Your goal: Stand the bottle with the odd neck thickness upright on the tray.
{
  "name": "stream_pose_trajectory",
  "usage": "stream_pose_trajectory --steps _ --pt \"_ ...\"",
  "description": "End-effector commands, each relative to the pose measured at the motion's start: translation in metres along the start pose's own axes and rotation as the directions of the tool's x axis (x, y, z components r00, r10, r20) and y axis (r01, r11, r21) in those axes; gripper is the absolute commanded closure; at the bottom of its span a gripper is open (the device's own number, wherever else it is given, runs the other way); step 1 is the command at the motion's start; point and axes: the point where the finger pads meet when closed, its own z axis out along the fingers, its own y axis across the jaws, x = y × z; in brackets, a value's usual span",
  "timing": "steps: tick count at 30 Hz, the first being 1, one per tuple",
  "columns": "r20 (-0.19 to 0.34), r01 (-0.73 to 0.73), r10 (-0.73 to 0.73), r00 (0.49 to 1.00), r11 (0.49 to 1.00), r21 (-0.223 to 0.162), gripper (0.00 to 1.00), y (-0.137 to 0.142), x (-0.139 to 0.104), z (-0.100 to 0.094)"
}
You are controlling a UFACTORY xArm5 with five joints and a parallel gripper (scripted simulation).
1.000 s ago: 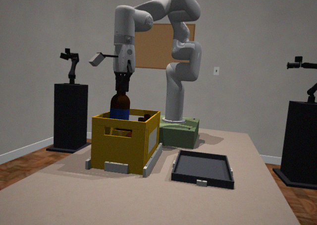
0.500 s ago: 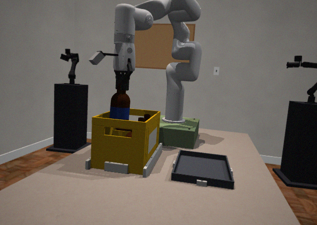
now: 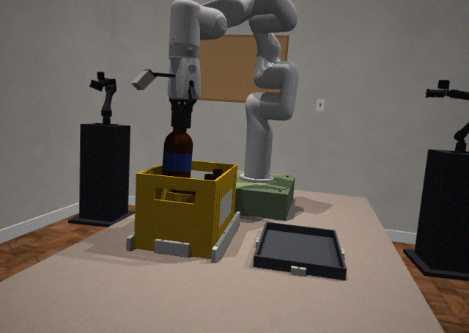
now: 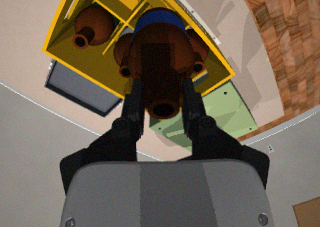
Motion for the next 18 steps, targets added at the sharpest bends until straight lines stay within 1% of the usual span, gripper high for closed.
stream_pose_trajectory --steps 1,18 --pt "-0.004 0.000 0.000 1.000 1.000 0.002 1.00 0.000 0.001 -0.007" --pt "-0.004 0.000 0.000 1.000 1.000 0.002 1.00 0.000 0.001 -0.020"
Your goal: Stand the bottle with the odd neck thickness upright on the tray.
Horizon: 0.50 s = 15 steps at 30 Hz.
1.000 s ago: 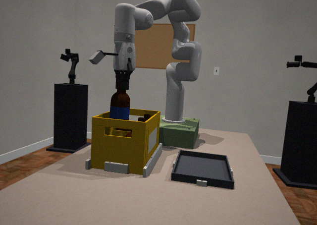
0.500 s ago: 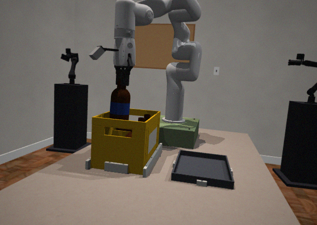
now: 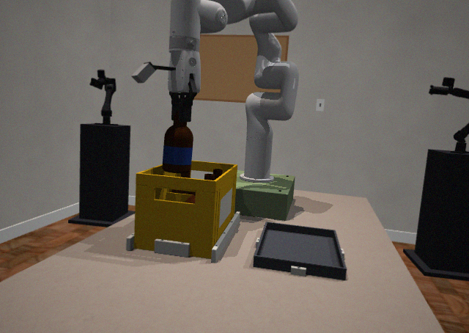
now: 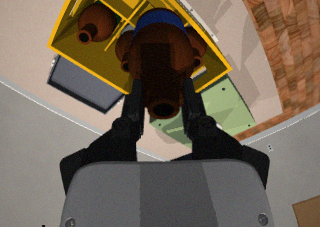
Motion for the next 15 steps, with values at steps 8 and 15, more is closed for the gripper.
stream_pose_trajectory --steps 8,15 --pt "-0.004 0.000 0.000 1.000 1.000 0.002 1.00 -0.0003 0.0009 -0.0054" --pt "-0.004 0.000 0.000 1.000 1.000 0.002 1.00 -0.0003 0.0009 -0.0057"
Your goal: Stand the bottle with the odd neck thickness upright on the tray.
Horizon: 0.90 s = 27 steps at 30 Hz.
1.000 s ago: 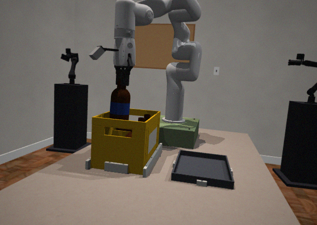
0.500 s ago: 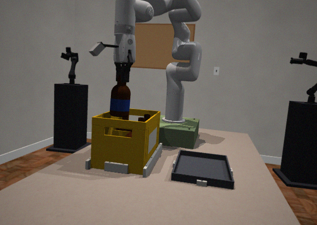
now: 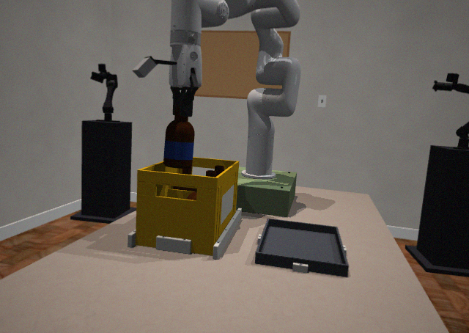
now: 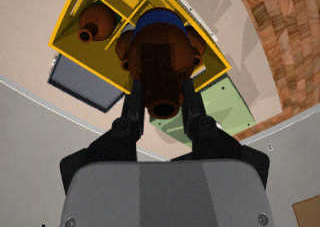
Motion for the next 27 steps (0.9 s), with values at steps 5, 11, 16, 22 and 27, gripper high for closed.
stream_pose_trajectory --steps 5,11,16,22,27 --pt "-0.004 0.000 0.000 1.000 1.000 0.002 1.00 -0.0004 0.0009 -0.0017" --pt "-0.004 0.000 0.000 1.000 1.000 0.002 1.00 -0.0004 0.0009 -0.0017" --pt "-0.004 0.000 0.000 1.000 1.000 0.002 1.00 -0.0004 0.0009 -0.0028" --pt "-0.004 0.000 0.000 1.000 1.000 0.002 1.00 -0.0004 0.0008 -0.0057" --pt "-0.004 0.000 0.000 1.000 1.000 0.002 1.00 -0.0004 0.0007 -0.0112"
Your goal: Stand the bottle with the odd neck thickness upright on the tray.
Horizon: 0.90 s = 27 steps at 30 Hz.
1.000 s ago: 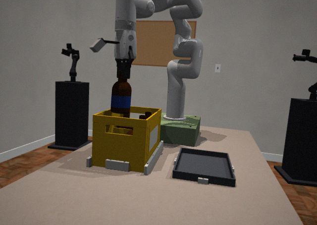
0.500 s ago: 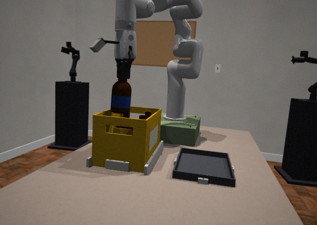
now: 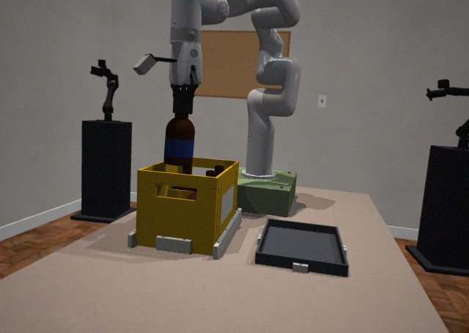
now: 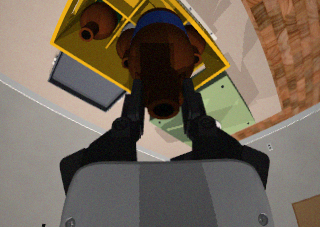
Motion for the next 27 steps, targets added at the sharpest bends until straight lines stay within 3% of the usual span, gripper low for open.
stream_pose_trajectory --steps 1,27 --pt "-0.004 0.000 0.000 1.000 1.000 0.002 1.00 -0.0004 0.0009 -0.0063" --pt "-0.004 0.000 0.000 1.000 1.000 0.002 1.00 -0.0002 0.0009 -0.0146"
